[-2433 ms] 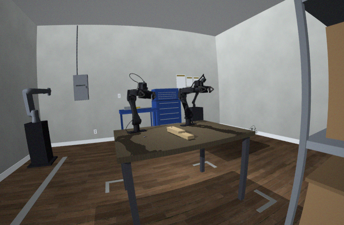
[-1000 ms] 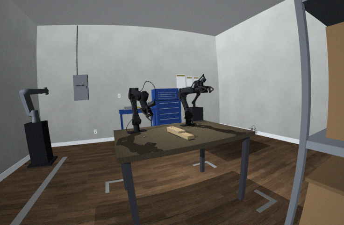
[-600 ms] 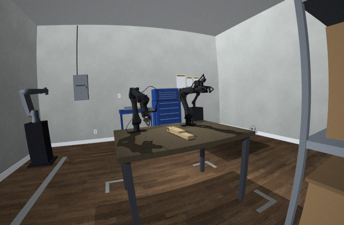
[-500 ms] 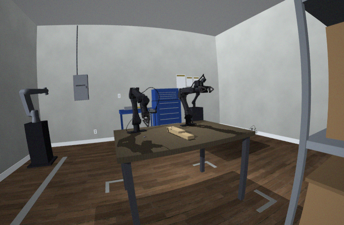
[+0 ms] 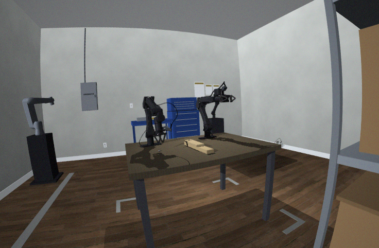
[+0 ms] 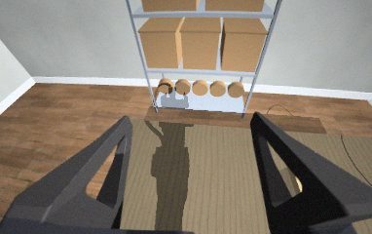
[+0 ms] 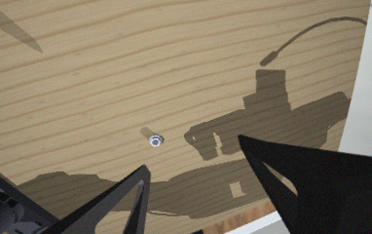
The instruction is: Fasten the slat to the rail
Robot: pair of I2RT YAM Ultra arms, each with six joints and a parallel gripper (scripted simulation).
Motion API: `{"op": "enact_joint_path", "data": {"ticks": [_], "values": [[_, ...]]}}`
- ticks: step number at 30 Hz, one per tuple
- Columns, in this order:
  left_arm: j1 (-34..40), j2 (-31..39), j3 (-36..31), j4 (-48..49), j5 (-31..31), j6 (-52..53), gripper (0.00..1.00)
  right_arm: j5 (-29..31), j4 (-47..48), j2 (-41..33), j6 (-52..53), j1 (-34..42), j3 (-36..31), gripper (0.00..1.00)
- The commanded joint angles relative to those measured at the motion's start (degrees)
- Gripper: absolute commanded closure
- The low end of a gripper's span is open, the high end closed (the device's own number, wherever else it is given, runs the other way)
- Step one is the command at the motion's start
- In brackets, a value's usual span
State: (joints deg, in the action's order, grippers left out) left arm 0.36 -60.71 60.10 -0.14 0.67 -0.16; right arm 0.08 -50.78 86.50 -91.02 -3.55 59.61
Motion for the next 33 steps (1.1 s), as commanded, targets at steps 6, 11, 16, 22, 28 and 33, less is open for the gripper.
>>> {"op": "enact_joint_path", "data": {"ticks": [6, 11, 16, 22, 28, 33], "values": [[-0.34, 0.83, 0.20, 0.41, -0.64, 0.17, 0.00, -0.60, -8.93, 3.28, -13.91, -1.17, -0.49, 0.00], [-0.34, 0.83, 0.20, 0.41, -0.64, 0.17, 0.00, -0.38, -9.34, 3.25, -14.86, -1.12, -0.55, 0.00], [-0.34, 0.83, 0.20, 0.41, -0.64, 0.17, 0.00, -0.35, -9.36, 3.24, -14.91, -1.12, -0.57, 0.00], [-0.34, 0.83, 0.20, 0.41, -0.64, 0.17, 0.00, -0.34, -9.37, 3.24, -14.92, -1.12, -0.58, 0.00], [-0.34, 0.83, 0.20, 0.41, -0.64, 0.17, 0.00, -0.34, -9.37, 3.24, -14.81, -1.12, -0.58, 0.00], [-0.34, 0.83, 0.20, 0.41, -0.64, 0.17, 0.00, -0.10, -8.61, 3.22, -14.53, -0.78, 0.03, 0.00]]}}
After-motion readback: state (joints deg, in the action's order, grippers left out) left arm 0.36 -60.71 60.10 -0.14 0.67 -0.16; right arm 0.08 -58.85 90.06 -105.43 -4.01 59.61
